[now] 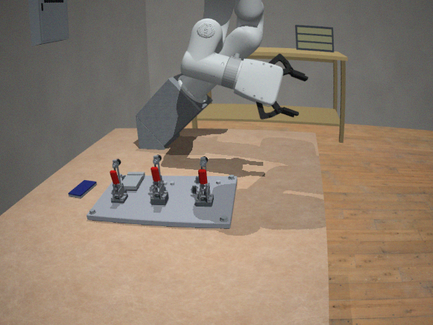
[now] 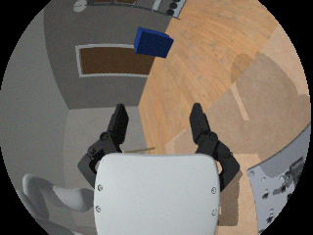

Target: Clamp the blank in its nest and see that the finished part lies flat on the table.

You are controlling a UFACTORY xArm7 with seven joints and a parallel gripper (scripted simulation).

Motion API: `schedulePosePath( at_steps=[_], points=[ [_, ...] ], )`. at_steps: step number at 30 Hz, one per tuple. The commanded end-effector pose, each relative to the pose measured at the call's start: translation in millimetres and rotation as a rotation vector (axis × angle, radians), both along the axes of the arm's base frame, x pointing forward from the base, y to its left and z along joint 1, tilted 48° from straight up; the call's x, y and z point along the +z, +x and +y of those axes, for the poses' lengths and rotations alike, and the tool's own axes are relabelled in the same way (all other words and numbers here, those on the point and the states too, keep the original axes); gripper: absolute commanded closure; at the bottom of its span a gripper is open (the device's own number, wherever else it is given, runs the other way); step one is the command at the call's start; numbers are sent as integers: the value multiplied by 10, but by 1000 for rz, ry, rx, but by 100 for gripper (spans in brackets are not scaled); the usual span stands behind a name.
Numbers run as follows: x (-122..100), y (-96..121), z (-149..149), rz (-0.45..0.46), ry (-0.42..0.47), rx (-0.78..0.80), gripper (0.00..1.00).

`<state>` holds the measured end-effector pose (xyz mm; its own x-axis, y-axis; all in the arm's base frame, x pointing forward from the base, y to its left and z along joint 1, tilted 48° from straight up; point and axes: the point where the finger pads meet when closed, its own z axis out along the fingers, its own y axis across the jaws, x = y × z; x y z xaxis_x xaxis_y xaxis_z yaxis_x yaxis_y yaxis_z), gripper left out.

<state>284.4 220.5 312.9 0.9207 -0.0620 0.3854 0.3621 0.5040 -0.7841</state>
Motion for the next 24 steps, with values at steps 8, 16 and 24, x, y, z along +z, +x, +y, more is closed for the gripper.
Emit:
schedulePosePath(
  at_steps=[8, 16, 24],
  points=[
    [2, 9, -6, -1, 0, -2, 0],
    [2, 9, -6, -1, 0, -2, 0],
    [-499, 166, -113, 24, -159, -1, 0]
  ],
)
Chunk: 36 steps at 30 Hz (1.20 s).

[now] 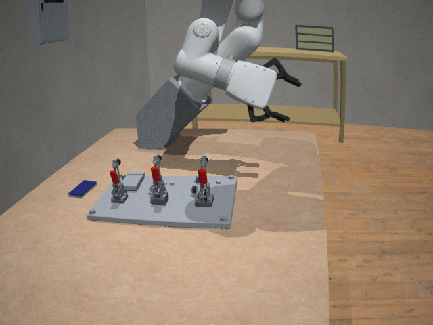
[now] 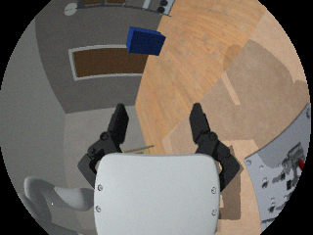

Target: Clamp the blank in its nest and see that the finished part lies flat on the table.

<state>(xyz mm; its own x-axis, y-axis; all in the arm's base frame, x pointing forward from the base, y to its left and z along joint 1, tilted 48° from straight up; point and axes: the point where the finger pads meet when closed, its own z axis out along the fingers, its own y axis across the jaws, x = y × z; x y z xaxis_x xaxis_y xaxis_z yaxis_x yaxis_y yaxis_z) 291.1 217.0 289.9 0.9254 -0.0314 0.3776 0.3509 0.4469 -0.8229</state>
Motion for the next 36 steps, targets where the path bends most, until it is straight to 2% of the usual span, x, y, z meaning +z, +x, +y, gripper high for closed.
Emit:
schedulePosePath(
  at_steps=[1, 2, 3, 7, 8, 14, 15, 22, 23, 30, 31, 36],
  points=[
    [-270, 99, -78, 12, -86, -5, 0],
    [-270, 99, -78, 12, -86, -5, 0],
    [-558, 184, -169, 27, -177, -7, 0],
    [-558, 184, -169, 27, -177, -7, 0],
    [-902, 280, -308, 45, -286, -14, 0],
    [-902, 280, -308, 45, -286, -14, 0],
    [-1284, 382, -503, 66, -409, -24, 0],
    [-1284, 382, -503, 66, -409, -24, 0],
    [-1677, 482, -757, 88, -540, -39, 0],
    [-1677, 482, -757, 88, -540, -39, 0],
    [-2055, 573, -1059, 109, -673, -58, 0],
    [-2055, 573, -1059, 109, -673, -58, 0]
  ],
)
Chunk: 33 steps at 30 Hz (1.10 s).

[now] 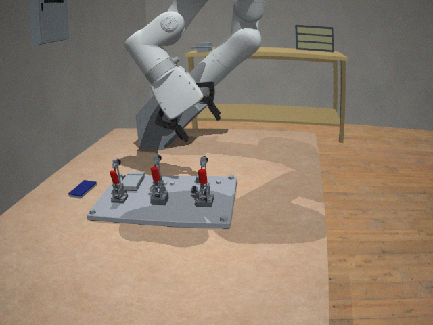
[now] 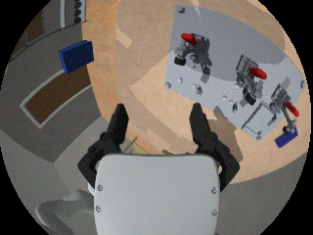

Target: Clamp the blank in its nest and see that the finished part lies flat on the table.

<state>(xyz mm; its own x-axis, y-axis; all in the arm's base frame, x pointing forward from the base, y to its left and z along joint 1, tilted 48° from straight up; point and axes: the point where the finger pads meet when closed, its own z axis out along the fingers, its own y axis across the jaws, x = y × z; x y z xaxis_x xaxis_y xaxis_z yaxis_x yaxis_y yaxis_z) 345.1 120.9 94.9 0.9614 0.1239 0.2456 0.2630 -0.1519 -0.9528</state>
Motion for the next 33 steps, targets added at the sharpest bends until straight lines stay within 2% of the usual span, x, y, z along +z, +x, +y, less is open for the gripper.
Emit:
schedulePosePath(
  at_steps=[1, 2, 3, 8, 9, 13, 14, 17, 18, 20, 22, 33],
  points=[
    [-105, 33, -99, 4, -40, -7, 0],
    [-105, 33, -99, 4, -40, -7, 0],
    [-441, 112, -432, 20, -168, -27, 0],
    [-441, 112, -432, 20, -168, -27, 0],
    [-719, 177, -766, 31, -285, -47, 0],
    [-719, 177, -766, 31, -285, -47, 0],
    [-931, 227, -1073, 40, -385, -65, 0],
    [-931, 227, -1073, 40, -385, -65, 0],
    [-1081, 263, -1327, 44, -463, -79, 0],
    [-1081, 263, -1327, 44, -463, -79, 0],
    [-1227, 300, -1620, 48, -549, -96, 0],
    [-1251, 307, -1674, 49, -564, -99, 0]
  ],
)
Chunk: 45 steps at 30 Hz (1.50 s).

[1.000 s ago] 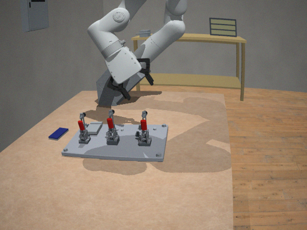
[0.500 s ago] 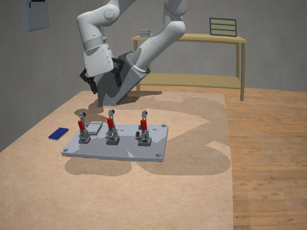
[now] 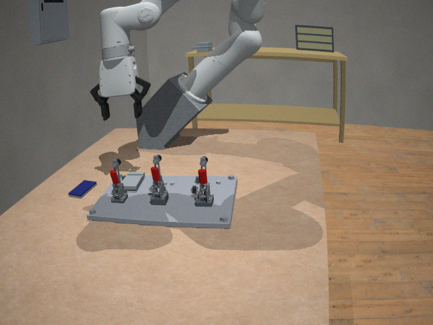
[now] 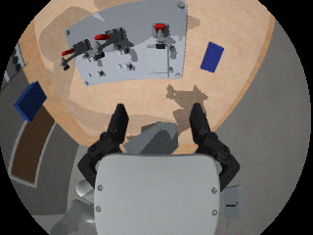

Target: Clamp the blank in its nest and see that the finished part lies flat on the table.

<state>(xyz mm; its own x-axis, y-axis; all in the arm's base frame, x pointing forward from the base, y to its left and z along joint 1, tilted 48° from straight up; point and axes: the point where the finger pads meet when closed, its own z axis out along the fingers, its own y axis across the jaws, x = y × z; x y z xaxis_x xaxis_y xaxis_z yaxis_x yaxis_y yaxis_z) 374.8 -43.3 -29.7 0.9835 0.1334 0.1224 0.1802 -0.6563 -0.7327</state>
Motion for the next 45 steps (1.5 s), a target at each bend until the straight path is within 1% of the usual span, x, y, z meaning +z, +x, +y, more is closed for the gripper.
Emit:
schedulePosePath(
  at_steps=[1, 2, 3, 36, 37, 39, 41, 43, 45],
  points=[
    [-5, 10, -31, -1, -7, -3, 0],
    [-5, 10, -31, -1, -7, -3, 0],
    [-5, 10, -31, -1, -7, -3, 53],
    [-5, 10, -31, -1, -7, -3, 53],
    [-7, 10, -29, -1, -7, -3, 1],
    [-43, 9, 11, 1, -7, -3, 1],
    [-130, 7, 105, 1, -7, -3, 1],
    [-130, 7, 105, 1, -7, -3, 1],
    [-260, 4, 248, 1, -7, -3, 1]
  ],
)
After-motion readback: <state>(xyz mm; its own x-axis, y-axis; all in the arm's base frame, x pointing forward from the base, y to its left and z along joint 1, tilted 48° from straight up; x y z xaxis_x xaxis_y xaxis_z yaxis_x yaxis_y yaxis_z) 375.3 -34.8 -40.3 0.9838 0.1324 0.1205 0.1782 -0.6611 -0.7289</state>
